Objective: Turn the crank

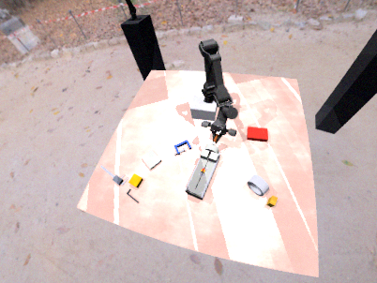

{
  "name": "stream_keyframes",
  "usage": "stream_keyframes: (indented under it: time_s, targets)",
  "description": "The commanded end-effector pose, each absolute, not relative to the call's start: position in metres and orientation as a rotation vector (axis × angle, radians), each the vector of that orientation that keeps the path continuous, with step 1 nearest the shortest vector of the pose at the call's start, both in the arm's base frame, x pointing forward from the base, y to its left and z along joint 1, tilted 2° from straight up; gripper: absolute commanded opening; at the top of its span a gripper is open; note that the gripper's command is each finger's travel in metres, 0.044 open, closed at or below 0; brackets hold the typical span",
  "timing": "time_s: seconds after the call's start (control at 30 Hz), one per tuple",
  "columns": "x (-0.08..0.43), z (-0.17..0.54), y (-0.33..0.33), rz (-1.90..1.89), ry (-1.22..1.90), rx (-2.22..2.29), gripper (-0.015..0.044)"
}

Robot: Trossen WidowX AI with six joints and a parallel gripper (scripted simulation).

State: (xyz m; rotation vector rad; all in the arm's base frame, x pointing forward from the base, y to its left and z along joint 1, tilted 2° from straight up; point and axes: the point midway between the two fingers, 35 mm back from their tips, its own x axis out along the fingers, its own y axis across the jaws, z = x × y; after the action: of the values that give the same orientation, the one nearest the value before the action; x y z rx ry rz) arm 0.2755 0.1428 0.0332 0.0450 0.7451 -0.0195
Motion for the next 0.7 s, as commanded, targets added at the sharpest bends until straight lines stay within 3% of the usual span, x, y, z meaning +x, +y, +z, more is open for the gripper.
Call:
stream_keyframes:
  time_s: [0.0,0.67]
  targets:
    - [0.276,0.033,0.152,0.004,0.746,0.052,0.0]
    - [0.276,0.013,0.172,0.005,0.747,0.054,0.0]
